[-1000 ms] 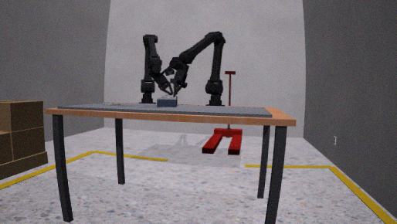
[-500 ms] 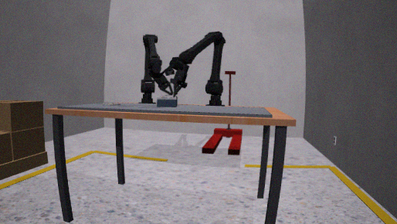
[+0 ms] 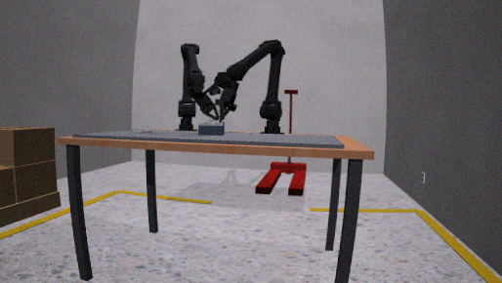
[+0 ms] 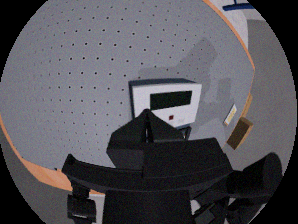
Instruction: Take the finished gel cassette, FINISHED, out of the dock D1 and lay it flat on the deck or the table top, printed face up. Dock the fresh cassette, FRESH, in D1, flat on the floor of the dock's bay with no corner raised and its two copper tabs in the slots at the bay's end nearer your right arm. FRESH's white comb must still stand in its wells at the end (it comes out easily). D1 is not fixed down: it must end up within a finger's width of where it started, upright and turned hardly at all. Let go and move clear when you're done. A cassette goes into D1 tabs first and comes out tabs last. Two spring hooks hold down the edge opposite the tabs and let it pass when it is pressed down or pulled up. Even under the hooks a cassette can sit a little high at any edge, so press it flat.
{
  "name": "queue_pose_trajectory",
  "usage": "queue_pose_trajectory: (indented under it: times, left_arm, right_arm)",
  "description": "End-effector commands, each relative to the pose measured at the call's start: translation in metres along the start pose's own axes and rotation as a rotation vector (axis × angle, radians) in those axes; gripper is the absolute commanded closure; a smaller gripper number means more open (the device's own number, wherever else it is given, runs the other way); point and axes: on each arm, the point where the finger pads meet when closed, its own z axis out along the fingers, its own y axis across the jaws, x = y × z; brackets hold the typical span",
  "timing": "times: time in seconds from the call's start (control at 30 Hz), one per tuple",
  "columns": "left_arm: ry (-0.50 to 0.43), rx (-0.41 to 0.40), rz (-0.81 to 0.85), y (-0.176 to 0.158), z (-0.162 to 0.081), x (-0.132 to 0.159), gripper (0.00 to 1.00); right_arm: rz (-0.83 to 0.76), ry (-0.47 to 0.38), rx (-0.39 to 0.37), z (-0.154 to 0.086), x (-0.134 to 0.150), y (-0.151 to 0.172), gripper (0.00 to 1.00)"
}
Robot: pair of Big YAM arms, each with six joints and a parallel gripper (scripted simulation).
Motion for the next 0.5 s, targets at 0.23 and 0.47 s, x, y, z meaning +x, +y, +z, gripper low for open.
queue_pose_trajectory:
  times: [0.23, 0.47]
  left_arm:
    - [0.108, -0.105, -0.018, 0.0410, 0.0474, 0.0303, 1.00]
    - [0.108, -0.105, -0.018, 0.0410, 0.0474, 0.0303, 1.00]
  right_arm:
    - [0.004, -0.001, -0.004, 0.0054, -0.0030, -0.0027, 1.00]
    - [0.002, -0.002, -0.001, 0.0046, -0.0042, -0.0043, 1.00]
